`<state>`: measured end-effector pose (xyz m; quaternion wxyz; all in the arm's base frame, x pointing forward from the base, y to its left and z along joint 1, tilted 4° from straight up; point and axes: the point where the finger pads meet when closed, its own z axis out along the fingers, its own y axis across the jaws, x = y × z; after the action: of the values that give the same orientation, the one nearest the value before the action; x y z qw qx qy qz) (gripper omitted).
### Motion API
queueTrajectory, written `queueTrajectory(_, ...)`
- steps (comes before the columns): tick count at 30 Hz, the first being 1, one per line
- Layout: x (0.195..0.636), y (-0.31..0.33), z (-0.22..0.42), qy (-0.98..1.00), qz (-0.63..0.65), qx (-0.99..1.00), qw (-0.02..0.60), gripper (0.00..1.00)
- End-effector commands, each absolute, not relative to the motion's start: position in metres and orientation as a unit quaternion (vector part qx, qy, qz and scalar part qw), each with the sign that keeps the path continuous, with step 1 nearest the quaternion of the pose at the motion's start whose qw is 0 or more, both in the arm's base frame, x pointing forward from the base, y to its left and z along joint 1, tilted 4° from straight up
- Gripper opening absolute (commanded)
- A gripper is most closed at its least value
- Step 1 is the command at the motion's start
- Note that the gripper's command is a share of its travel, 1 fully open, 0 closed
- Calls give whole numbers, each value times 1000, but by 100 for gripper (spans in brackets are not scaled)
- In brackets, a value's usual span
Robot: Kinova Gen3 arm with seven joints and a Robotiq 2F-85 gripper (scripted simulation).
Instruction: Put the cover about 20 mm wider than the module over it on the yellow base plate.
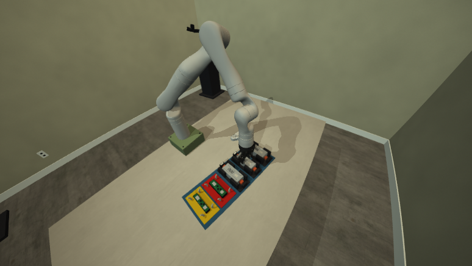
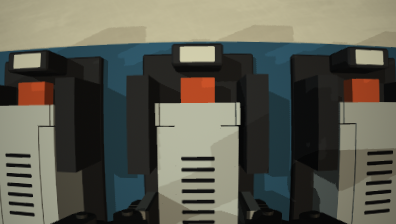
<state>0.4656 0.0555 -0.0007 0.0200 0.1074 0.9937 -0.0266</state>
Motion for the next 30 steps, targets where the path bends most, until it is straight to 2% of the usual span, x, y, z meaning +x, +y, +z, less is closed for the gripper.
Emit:
queueTrajectory(1, 466, 56, 2, 994, -26, 107, 21, 0)
queueTrajectory(16, 465, 58, 32, 994, -26, 107, 21, 0)
queueTrajectory(30, 465, 58, 32, 994, -26, 107, 21, 1)
